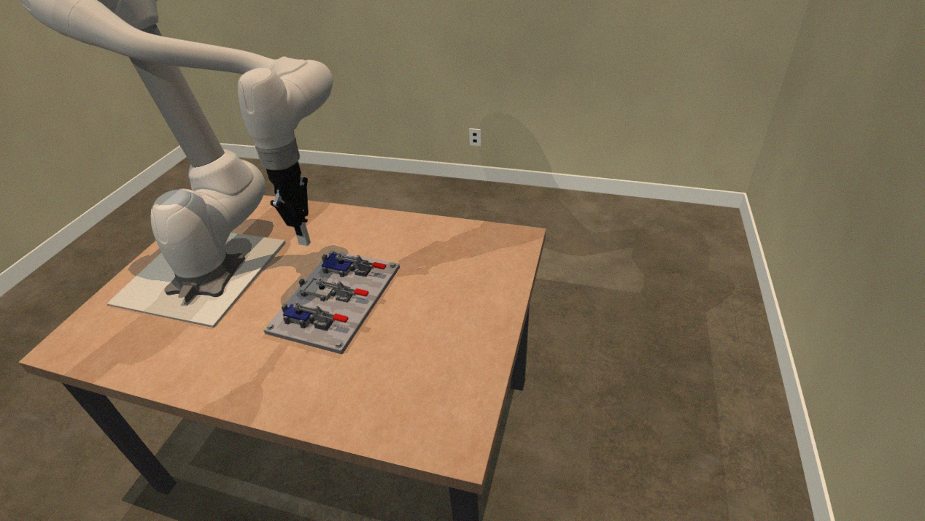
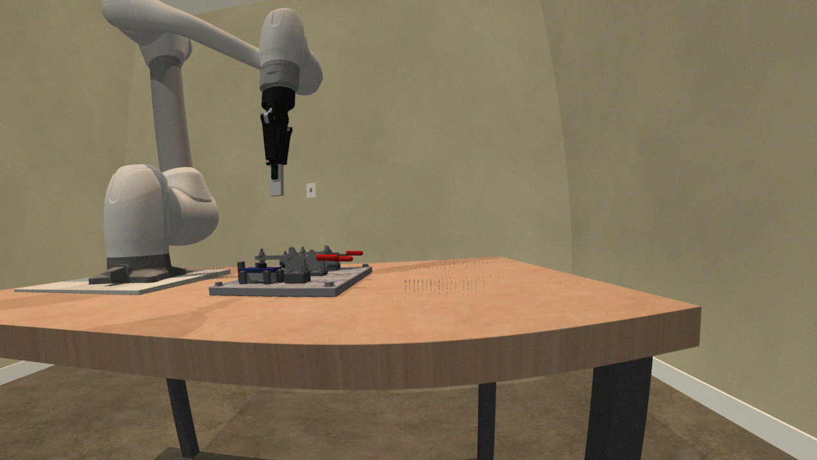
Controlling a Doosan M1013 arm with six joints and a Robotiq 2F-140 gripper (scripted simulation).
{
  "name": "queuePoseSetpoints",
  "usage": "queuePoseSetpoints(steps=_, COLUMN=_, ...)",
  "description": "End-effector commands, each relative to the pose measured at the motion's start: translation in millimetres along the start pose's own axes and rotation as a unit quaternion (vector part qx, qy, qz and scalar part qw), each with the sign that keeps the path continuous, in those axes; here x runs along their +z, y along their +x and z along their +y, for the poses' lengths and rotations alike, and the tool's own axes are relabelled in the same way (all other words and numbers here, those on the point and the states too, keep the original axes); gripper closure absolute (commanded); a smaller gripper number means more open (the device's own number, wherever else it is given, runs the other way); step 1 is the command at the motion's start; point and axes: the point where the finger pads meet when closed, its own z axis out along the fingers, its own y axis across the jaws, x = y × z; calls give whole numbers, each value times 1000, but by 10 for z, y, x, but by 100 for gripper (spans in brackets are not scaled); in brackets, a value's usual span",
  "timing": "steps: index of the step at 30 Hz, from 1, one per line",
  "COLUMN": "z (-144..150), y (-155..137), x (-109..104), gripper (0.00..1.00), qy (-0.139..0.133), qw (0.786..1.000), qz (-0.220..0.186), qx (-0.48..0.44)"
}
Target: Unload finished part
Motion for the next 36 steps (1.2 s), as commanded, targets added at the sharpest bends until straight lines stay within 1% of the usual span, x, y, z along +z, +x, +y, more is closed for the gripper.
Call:
queuePoseSetpoints(steps=1, z=0, y=0, x=0, gripper=100, qy=0, qw=1000, qz=0, qx=0)
queuePoseSetpoints(steps=29, z=0, y=0, x=0, gripper=100, qy=0, qw=1000, qz=0, qx=0)
queuePoseSetpoints(steps=30, z=0, y=0, x=0, gripper=42, qy=0, qw=1000, qz=0, qx=0)
queuePoseSetpoints(steps=36, z=0, y=0, x=0, gripper=42, qy=0, qw=1000, qz=0, qx=0)
